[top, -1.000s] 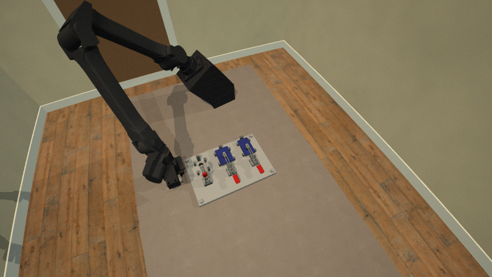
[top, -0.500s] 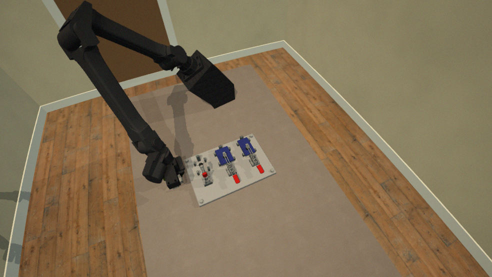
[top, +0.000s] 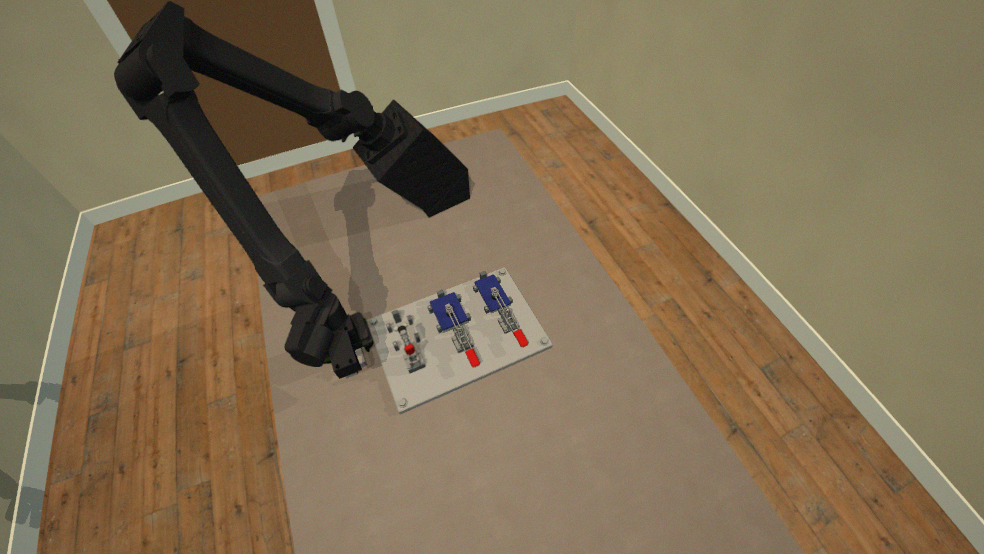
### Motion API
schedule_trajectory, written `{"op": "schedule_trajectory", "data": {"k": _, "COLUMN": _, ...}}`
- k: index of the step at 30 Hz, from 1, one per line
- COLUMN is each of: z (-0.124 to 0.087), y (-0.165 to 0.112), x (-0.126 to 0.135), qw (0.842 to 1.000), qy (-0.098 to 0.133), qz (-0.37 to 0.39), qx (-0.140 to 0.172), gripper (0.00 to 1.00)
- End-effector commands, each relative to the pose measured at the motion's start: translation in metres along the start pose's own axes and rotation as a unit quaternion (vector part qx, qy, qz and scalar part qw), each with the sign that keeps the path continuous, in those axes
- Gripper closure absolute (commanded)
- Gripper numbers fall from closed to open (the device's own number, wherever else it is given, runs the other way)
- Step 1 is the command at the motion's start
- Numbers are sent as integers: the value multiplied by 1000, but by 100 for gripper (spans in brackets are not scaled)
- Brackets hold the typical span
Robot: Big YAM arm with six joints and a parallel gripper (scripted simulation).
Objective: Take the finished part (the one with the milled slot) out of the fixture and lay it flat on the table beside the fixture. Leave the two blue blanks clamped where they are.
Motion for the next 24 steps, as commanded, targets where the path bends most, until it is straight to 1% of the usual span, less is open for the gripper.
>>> {"op": "schedule_trajectory", "data": {"k": 1, "z": 4, "y": 2, "x": -8, "qw": 1000, "qy": -4, "qz": 8, "qx": -5, "gripper": 36}}
{"op": "schedule_trajectory", "data": {"k": 24, "z": 2, "y": -1, "x": -8, "qw": 1000, "qy": -3, "qz": 7, "qx": -2, "gripper": 36}}
Point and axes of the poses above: the point where the finger pads meet when closed, its own z axis out along the fingers, its own x axis across the jaws, y = z × x, the point moved 5 cm from there along -z, back along the fingers, and after that the axes turned 14 degrees about z, right-handed, at the moved point
